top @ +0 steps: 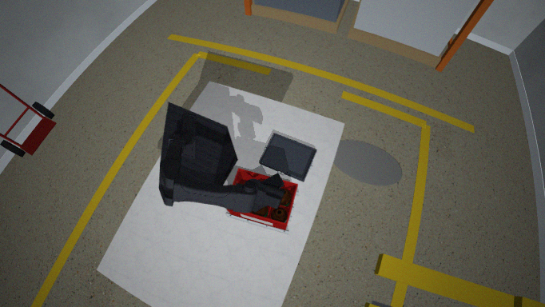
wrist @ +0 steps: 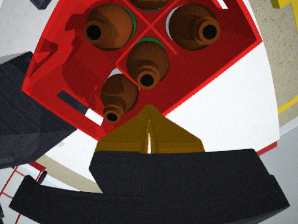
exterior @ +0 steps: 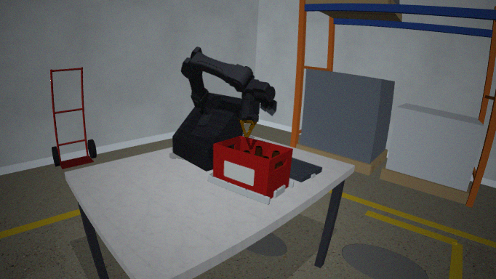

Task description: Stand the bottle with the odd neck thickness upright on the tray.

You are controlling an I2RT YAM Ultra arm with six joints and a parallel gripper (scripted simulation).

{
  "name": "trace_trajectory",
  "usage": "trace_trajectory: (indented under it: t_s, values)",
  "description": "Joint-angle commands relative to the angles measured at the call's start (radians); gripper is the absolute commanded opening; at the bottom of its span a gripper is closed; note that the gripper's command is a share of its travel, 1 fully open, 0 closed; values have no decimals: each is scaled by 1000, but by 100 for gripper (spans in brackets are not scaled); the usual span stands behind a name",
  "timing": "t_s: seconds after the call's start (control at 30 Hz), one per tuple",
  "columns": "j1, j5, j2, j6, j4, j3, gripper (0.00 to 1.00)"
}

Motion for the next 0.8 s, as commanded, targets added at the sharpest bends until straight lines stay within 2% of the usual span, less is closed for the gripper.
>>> trace_trajectory:
  t_s: [0.0,0.1,0.47,0.5,0.77]
  values:
    - [29,-7,-24,11,8,-22,0]
    - [30,-8,-28,13,13,3,0]
    - [30,-8,-28,13,13,3,0]
    - [30,-8,-24,5,10,4,61]
    - [30,-8,-24,5,10,4,61]
